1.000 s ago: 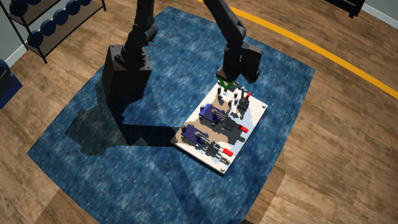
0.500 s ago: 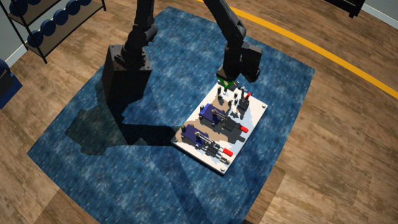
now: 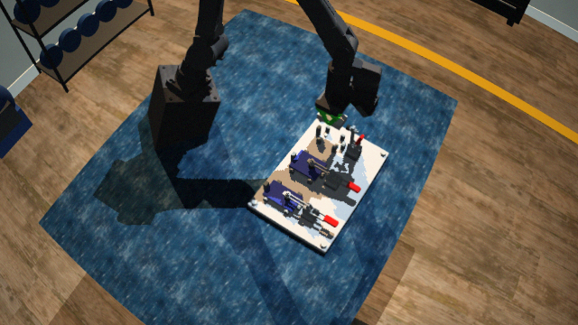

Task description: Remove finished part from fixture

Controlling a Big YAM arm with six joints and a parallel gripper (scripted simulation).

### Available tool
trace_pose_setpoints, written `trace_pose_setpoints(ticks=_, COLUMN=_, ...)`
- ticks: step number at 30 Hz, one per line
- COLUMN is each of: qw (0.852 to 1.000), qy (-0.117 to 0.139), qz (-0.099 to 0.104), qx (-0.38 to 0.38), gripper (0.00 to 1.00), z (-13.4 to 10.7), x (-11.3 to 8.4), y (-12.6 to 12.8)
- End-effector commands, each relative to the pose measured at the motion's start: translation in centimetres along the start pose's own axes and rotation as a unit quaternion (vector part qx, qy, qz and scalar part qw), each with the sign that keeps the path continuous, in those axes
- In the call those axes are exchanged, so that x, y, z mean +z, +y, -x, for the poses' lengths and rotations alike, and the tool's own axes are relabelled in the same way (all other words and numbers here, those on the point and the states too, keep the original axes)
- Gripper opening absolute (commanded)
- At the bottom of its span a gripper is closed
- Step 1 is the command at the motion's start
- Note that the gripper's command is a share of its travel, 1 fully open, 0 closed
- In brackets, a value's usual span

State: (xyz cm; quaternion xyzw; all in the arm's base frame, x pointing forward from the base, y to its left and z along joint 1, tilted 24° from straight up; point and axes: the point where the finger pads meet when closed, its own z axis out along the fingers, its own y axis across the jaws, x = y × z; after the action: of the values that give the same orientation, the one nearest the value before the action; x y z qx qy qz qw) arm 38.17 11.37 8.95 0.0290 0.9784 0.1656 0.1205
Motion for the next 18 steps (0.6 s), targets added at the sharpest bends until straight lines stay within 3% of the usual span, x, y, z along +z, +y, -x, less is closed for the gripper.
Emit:
trace_pose_setpoints(ticks=1, qw=0.999, qy=-0.039, qz=0.011, qx=-0.004, gripper=0.00, z=3.1, x=-2.8, y=2.6)
trace_pose_setpoints(ticks=18, qw=0.999, qy=-0.039, qz=0.014, qx=-0.004, gripper=0.00, z=3.0, x=-2.9, y=5.9)
